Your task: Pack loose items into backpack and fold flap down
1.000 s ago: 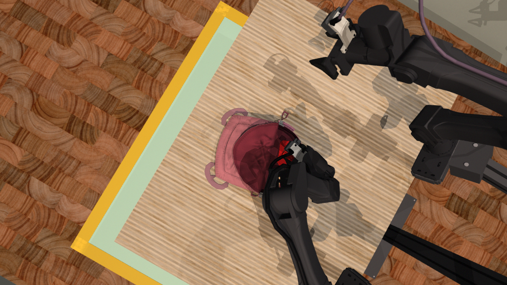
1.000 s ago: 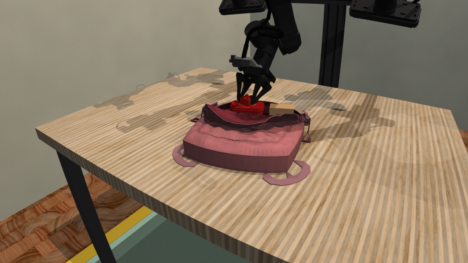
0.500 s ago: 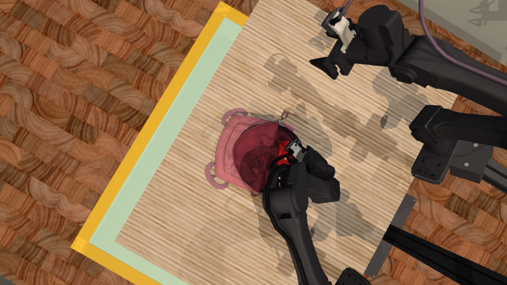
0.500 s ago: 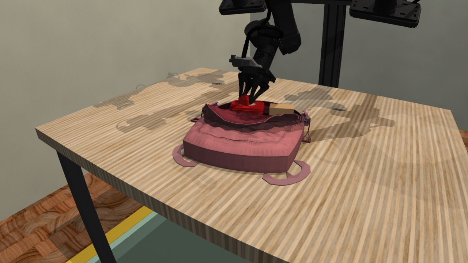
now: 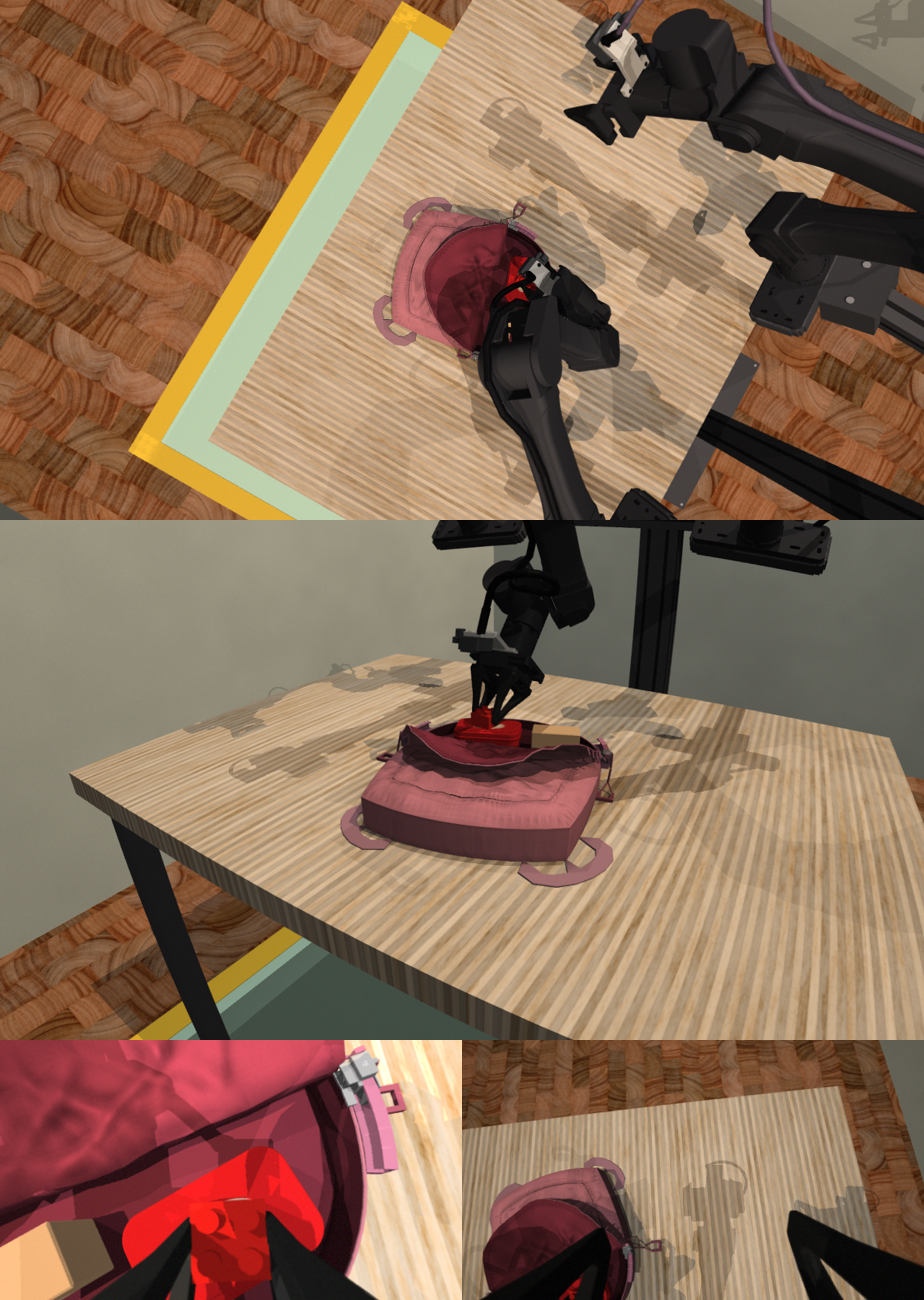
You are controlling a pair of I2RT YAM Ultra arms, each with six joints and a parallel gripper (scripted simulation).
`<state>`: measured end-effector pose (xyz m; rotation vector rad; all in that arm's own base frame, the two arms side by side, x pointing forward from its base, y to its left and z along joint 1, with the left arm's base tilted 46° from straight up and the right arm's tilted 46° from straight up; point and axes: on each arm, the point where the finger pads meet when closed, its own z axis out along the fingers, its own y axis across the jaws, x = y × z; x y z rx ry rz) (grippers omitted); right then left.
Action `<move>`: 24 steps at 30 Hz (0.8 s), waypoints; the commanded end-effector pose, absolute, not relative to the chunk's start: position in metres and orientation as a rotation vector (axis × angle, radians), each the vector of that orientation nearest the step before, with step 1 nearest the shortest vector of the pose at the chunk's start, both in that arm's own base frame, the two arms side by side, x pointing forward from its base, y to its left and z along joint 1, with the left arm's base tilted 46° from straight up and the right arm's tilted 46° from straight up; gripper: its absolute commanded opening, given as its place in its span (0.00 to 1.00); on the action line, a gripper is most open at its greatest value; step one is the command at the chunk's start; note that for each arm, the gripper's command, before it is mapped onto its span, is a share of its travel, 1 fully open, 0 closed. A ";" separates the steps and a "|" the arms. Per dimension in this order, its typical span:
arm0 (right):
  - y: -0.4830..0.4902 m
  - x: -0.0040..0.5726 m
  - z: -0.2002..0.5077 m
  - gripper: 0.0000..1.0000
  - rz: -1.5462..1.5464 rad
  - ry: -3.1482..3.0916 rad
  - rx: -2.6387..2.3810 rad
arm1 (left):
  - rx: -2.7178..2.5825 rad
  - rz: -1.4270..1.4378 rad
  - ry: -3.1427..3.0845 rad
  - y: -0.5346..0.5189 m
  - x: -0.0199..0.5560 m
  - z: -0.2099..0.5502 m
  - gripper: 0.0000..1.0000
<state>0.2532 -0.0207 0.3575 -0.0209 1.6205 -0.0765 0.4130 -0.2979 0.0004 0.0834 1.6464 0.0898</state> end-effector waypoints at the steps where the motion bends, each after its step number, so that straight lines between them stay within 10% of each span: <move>1: -0.019 0.250 0.382 0.90 -0.084 1.568 -0.030 | 0.095 0.076 1.642 -0.308 0.409 0.003 0.25; 24: -0.019 0.250 0.382 0.90 -0.084 1.568 -0.030 | -0.075 0.067 1.641 -0.324 0.336 0.012 0.25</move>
